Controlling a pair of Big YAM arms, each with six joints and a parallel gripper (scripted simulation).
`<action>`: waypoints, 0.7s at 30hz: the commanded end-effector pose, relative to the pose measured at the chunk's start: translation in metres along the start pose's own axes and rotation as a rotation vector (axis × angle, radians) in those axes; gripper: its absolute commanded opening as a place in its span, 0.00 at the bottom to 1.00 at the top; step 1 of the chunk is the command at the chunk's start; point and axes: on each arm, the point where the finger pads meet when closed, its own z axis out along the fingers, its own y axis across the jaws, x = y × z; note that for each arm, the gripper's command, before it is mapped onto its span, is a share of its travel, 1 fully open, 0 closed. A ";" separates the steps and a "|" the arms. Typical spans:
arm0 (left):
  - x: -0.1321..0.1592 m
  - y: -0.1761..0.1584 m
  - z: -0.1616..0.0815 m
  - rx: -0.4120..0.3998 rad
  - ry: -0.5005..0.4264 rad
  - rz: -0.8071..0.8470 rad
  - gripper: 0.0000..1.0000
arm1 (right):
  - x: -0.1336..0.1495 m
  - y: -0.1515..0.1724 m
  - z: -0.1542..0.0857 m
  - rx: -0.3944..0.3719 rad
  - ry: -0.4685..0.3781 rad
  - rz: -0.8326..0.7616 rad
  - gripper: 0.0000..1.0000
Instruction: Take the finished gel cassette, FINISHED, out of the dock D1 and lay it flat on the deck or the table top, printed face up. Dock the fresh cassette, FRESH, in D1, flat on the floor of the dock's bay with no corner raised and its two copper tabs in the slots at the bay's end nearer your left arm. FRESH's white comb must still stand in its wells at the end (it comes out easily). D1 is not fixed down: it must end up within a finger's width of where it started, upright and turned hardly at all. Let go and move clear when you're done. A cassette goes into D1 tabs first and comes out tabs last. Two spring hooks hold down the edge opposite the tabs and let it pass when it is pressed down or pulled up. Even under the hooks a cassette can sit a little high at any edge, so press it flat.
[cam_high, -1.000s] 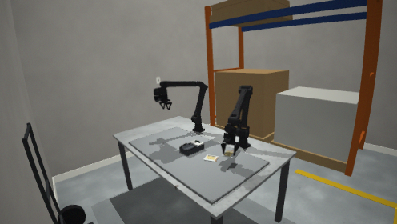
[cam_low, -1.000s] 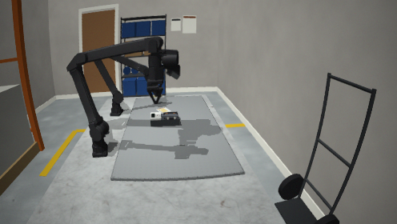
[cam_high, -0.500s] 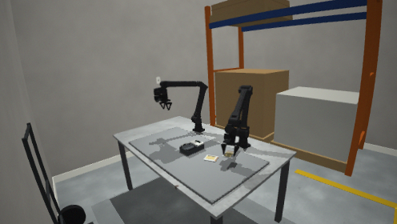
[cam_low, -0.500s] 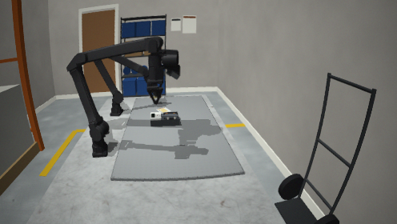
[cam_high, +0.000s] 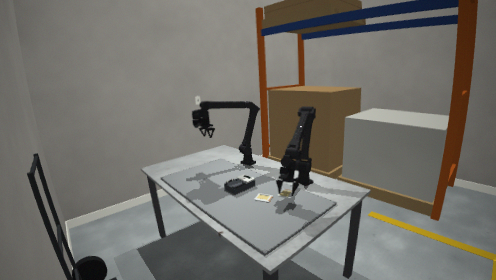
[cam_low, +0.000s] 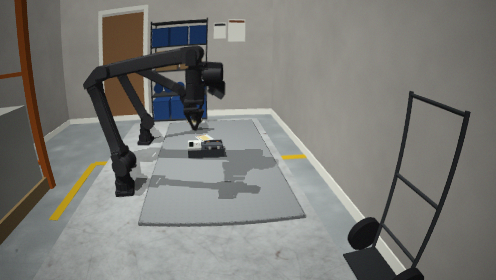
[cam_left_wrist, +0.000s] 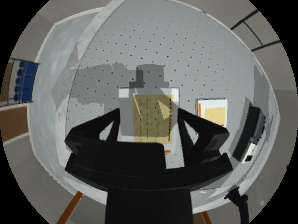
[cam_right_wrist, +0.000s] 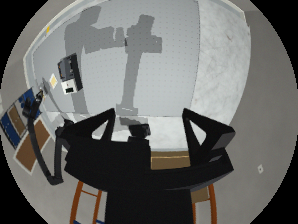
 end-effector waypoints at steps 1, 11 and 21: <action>0.000 0.001 0.004 -0.004 -0.004 0.000 0.00 | -0.010 -0.002 -0.018 0.001 -0.018 -0.007 1.00; 0.005 0.000 0.010 -0.003 0.015 -0.001 0.00 | -0.010 -0.002 -0.018 0.001 -0.018 -0.007 1.00; 0.005 0.000 0.010 -0.003 0.015 -0.001 0.00 | -0.010 -0.002 -0.018 0.001 -0.018 -0.007 1.00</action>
